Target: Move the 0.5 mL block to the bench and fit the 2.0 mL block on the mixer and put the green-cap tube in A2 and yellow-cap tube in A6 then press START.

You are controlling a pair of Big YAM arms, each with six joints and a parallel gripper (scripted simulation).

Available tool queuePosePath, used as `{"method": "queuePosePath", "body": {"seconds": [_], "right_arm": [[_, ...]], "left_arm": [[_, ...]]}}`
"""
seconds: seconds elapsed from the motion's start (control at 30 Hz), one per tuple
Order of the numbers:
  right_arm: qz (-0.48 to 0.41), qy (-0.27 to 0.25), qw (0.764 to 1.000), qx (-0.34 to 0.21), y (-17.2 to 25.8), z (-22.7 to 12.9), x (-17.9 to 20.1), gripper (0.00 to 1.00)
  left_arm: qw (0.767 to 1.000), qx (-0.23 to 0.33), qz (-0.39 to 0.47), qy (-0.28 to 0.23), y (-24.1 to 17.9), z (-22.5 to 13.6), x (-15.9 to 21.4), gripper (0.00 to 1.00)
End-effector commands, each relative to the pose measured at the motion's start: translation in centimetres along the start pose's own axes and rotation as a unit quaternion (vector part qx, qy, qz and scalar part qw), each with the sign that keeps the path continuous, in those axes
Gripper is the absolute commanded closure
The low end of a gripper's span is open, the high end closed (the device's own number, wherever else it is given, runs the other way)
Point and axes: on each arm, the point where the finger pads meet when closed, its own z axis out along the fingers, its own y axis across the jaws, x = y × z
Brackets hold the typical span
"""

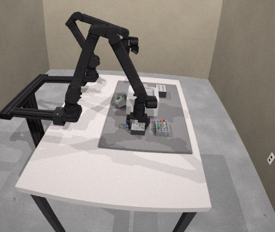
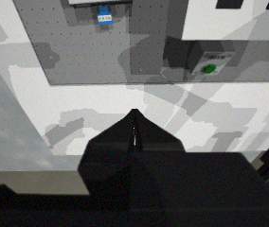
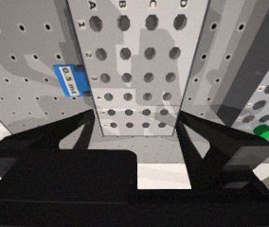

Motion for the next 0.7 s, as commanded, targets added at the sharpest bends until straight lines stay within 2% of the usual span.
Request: {"method": "queuePosePath", "body": {"seconds": [0.0, 0.33, 0.67], "right_arm": [[0.0, 0.002, 1.0, -0.013, 1.3, 0.2, -0.3, 0.0], [-0.007, -0.005, 1.0, 0.012, -0.8, -1.4, -1.0, 0.0], [0.01, -0.003, 1.0, 0.017, -1.6, -3.0, 0.1, 0.0]], "left_arm": [[0.999, -0.003, 0.003, -0.039, 0.2, -2.7, -2.8, 1.0], [0.999, -0.004, 0.003, -0.042, 0.3, -2.9, -3.0, 1.0], [1.0, -0.001, 0.003, -0.022, 0.1, -1.3, -1.6, 1.0]]}}
